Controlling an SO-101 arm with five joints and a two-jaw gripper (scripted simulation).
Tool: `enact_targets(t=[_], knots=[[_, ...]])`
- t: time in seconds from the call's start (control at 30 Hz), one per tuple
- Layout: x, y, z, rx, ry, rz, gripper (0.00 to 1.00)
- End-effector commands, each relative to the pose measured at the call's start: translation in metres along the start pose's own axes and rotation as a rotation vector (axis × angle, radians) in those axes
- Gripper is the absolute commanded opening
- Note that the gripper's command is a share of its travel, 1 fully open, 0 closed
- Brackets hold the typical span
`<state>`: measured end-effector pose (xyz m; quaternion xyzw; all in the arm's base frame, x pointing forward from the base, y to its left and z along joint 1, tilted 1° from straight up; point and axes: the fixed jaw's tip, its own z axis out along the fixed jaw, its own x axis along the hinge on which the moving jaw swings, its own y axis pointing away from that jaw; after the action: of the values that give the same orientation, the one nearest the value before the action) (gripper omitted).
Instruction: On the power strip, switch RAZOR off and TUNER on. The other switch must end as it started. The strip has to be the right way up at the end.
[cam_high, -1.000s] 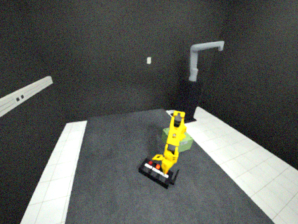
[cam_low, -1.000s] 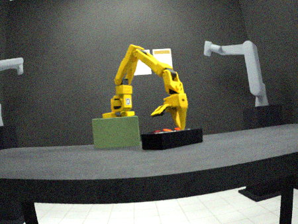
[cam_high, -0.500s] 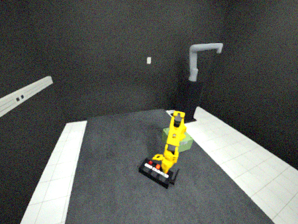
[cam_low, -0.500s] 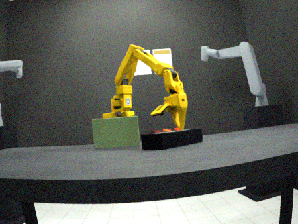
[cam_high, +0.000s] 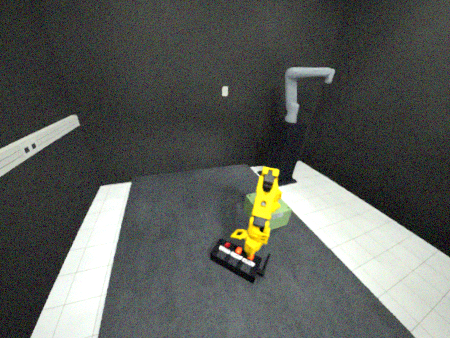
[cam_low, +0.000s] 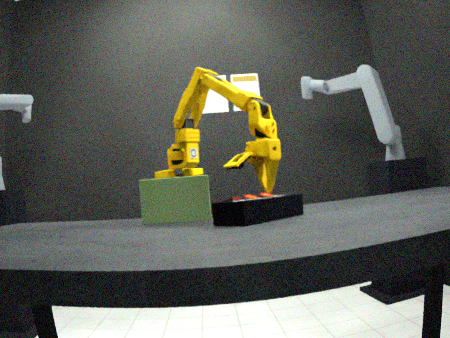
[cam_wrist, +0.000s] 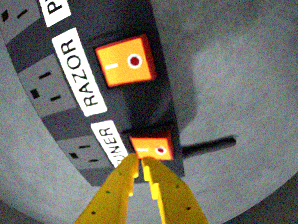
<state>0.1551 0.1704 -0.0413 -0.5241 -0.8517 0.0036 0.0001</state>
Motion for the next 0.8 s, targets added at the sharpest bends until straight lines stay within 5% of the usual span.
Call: enact_targets(t=[0.0,0.33,0.77], knots=[[0.0,0.004,-0.007,-0.016,0.007,0.001,0.0],[-0.003,0.004,-0.007,-0.016,0.007,0.013,0.0],[-0.033,0.0,-0.007,-0.017,0.007,0.13,0.0]])
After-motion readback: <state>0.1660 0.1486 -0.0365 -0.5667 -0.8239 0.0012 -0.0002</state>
